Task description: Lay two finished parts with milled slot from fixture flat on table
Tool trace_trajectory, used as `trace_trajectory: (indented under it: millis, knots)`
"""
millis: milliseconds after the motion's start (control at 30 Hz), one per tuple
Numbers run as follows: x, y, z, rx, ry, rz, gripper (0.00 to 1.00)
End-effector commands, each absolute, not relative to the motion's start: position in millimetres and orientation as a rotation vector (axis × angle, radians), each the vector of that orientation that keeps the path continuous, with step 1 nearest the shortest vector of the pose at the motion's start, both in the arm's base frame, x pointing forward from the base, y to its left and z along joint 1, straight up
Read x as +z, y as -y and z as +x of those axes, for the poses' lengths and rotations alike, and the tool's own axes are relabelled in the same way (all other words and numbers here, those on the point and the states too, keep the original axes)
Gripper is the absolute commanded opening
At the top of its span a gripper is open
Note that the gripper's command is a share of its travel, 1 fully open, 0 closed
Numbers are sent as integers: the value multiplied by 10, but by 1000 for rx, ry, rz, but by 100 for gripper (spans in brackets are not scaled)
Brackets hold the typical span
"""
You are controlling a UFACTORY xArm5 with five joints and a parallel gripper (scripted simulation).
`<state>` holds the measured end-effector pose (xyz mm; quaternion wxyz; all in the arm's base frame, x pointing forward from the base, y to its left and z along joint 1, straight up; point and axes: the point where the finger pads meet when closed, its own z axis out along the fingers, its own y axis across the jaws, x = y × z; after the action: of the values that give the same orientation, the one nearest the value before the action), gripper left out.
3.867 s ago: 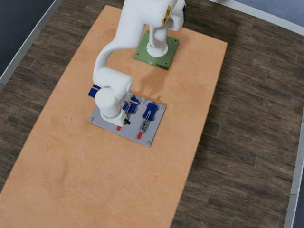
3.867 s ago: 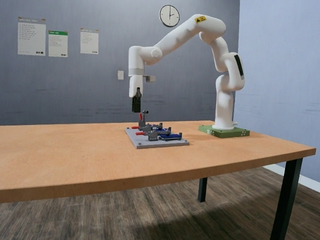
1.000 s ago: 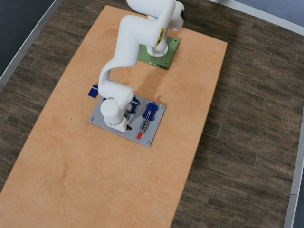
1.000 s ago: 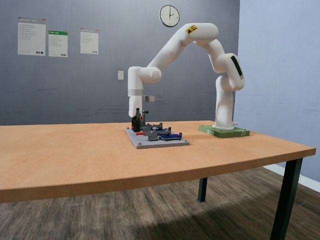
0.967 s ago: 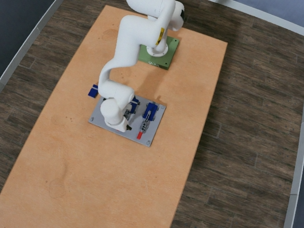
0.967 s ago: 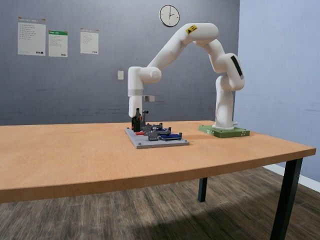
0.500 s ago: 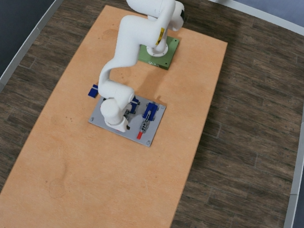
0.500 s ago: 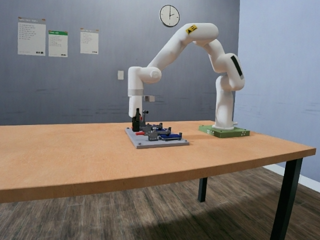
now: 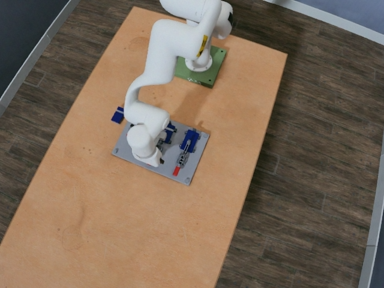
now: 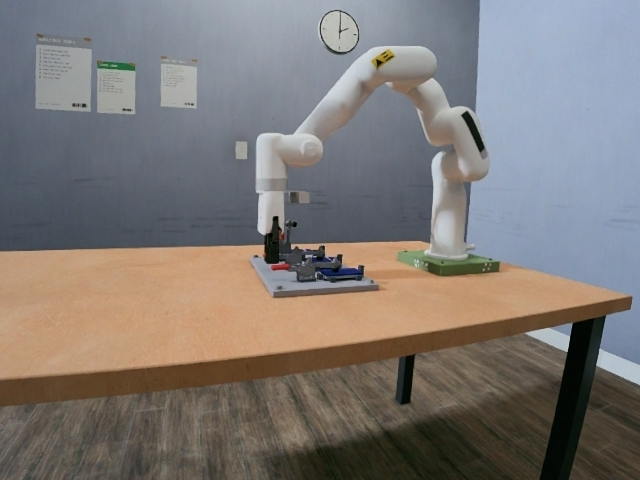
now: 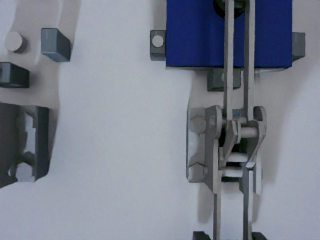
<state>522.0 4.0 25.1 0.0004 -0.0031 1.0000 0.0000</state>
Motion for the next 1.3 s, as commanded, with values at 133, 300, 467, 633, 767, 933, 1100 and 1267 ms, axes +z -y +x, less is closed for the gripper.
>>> trace_trajectory:
  millis: [133, 300, 467, 633, 767, 933, 1100, 1267]
  knots:
    - [266, -37, 5234, 0, -3137, -9, 0]
    - [267, -37, 5234, 0, -3137, -9, 0]
    - [268, -37, 5234, 0, -3137, -9, 0]
    - [270, -37, 5233, 0, -3137, -9, 0]
    - [274, -37, 5231, 0, -3137, -9, 0]
    - [285, -37, 5227, 0, -3137, -9, 0]
    - [301, -37, 5221, 0, -3137, -9, 0]
    - [313, -37, 5216, 0, -3137, -9, 0]
